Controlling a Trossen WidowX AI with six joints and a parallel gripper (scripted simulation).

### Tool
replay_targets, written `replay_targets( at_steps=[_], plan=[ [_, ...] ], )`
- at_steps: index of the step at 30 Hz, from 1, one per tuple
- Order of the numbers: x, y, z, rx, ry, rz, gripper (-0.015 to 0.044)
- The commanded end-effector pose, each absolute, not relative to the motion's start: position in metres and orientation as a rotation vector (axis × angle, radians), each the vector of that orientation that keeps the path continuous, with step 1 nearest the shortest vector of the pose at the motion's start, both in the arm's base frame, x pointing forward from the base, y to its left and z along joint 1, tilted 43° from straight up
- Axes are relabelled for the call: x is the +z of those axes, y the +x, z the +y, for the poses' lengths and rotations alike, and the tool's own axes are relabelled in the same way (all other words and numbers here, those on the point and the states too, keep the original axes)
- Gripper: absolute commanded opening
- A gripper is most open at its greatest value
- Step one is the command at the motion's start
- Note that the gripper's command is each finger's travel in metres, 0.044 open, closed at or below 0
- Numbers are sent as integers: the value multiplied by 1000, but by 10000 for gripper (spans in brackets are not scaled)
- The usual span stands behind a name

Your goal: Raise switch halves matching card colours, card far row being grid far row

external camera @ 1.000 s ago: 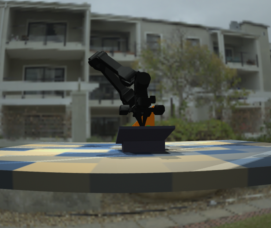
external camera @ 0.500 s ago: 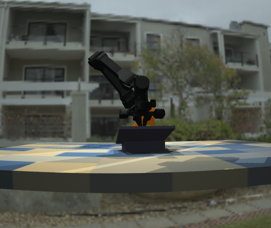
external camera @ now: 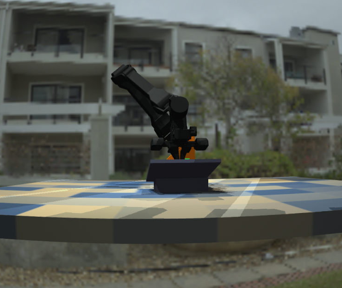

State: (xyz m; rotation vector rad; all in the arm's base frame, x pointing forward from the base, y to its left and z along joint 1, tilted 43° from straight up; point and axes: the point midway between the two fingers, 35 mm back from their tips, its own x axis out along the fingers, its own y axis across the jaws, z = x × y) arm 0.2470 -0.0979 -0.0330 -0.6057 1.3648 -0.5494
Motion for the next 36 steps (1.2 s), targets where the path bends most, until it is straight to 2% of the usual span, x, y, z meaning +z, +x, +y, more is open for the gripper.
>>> replay_targets(
  at_steps=[1, 36],
  plan=[
    [-34, 247, -97, -542, -603, 1367, 0],
    [-37, 248, -100, -543, -604, 1367, 0]
  ],
)
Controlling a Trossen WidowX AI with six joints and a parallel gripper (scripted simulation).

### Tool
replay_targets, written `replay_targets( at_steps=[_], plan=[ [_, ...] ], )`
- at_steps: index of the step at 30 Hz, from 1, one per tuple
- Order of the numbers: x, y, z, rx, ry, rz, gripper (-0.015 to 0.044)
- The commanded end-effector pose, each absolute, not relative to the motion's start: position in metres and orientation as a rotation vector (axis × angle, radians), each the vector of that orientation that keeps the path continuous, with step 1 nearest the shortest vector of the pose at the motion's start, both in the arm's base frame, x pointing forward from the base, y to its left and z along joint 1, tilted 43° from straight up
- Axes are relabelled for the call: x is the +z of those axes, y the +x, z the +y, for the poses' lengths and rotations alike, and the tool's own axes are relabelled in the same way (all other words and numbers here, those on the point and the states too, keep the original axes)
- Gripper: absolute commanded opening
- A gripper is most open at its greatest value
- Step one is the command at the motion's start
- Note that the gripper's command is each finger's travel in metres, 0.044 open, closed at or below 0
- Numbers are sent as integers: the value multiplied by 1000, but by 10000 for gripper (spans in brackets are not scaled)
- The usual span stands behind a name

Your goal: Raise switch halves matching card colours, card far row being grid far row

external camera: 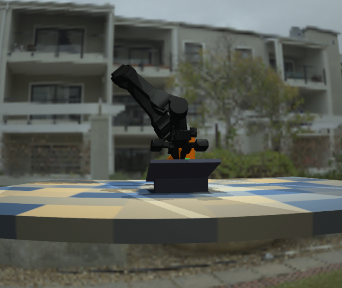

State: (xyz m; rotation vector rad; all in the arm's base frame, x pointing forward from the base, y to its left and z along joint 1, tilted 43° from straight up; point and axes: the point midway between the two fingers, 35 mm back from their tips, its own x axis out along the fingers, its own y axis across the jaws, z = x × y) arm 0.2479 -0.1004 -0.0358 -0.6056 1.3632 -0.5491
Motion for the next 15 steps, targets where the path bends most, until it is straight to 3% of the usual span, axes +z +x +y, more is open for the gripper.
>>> replay_targets(
  at_steps=[1, 15],
  plan=[
    [-37, 248, -100, -543, -604, 1367, 0],
    [-25, 247, -88, -542, -604, 1359, 0]
  ],
)
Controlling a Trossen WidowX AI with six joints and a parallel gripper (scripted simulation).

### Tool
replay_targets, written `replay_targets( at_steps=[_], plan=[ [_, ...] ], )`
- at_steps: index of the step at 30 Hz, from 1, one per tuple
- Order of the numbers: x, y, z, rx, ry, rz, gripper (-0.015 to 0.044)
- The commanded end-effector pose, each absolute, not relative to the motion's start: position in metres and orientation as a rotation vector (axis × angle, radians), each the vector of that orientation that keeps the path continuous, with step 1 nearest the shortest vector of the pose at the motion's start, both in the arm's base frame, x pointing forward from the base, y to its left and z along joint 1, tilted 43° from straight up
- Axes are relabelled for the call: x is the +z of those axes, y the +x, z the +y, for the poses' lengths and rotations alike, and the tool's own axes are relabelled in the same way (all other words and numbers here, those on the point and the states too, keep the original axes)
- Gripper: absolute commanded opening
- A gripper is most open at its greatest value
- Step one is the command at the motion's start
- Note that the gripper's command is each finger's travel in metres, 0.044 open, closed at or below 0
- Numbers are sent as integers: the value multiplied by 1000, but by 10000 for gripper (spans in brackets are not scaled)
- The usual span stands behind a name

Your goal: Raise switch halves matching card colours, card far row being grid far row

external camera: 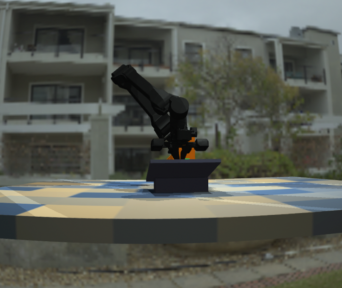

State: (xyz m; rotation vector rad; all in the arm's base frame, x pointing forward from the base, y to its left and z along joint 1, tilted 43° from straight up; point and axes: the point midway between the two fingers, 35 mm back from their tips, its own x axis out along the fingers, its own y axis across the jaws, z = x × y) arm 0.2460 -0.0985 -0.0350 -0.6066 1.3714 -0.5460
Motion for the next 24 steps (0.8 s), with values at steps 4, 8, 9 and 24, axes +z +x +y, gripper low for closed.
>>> replay_targets(
  at_steps=[4, 8, 9, 24],
  plan=[
    [7, 238, -58, -531, -606, 1344, 0],
    [9, 237, -57, -530, -606, 1343, 0],
    [9, 237, -57, -530, -606, 1343, 0],
    [0, 243, -99, -542, -604, 1367, 0]
  ],
)
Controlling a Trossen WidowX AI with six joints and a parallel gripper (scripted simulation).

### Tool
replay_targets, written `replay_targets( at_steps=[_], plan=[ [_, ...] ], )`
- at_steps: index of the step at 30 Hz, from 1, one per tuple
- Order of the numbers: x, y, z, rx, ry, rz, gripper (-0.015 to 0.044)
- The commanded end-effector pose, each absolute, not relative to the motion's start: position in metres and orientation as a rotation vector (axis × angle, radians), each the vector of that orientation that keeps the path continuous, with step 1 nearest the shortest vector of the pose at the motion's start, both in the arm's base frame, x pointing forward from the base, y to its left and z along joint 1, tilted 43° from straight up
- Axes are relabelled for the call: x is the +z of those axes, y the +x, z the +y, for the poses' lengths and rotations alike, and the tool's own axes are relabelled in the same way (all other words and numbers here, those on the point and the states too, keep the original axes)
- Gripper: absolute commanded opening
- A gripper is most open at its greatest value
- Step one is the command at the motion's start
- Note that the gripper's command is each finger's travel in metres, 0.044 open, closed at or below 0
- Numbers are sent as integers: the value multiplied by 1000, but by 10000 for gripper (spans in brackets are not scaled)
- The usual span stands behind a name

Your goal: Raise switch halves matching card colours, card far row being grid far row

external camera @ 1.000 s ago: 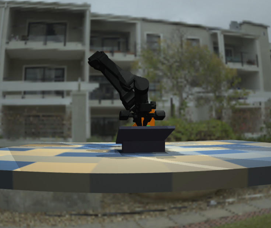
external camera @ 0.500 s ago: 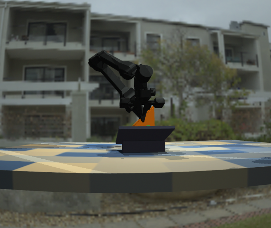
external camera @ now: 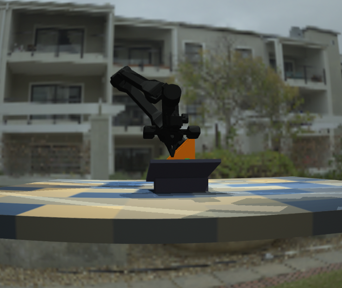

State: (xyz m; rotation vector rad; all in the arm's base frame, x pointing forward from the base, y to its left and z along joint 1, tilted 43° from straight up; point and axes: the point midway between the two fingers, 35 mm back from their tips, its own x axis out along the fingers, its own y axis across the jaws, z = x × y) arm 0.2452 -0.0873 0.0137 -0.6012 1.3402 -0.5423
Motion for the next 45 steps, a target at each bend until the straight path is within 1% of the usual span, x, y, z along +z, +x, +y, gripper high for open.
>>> replay_targets(
  at_steps=[1, 25, 45],
  plan=[
    [0, 243, -99, -542, -604, 1367, 0],
    [-17, 247, -116, -543, -605, 1367, 0],
    [-17, 247, -116, -543, -605, 1367, 0]
  ],
)
